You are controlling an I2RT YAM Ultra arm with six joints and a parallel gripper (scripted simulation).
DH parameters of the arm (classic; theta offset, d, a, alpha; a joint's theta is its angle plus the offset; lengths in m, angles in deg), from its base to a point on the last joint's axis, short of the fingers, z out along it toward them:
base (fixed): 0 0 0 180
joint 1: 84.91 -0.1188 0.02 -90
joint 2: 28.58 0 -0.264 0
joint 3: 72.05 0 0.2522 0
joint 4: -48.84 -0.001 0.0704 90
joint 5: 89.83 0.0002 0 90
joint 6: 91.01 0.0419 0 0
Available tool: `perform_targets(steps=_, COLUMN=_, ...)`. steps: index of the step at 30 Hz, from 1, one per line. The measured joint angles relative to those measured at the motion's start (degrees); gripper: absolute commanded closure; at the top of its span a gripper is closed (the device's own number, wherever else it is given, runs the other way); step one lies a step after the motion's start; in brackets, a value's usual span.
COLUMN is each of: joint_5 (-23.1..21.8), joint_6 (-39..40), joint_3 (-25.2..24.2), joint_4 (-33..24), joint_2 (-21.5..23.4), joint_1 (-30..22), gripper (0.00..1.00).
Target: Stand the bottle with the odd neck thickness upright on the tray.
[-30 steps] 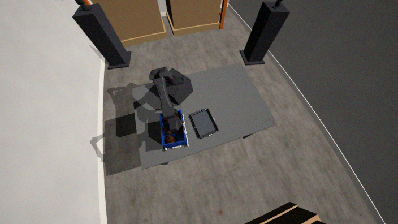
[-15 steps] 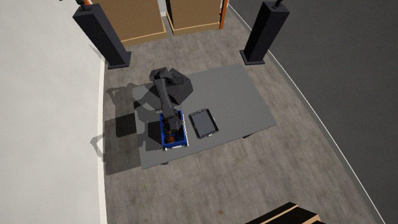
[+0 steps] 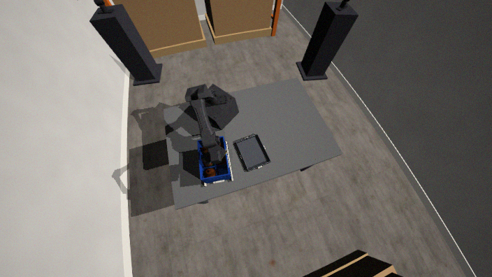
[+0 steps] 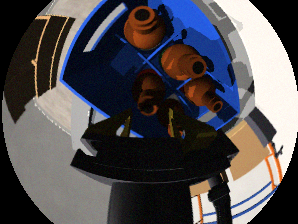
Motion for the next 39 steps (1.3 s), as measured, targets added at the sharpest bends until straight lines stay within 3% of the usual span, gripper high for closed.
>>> perform_targets(steps=39, joint_5=-0.04, joint_6=-0.42, joint_3=-1.60, joint_4=4.83, joint_2=-2.40, joint_1=0.48, gripper=0.39)
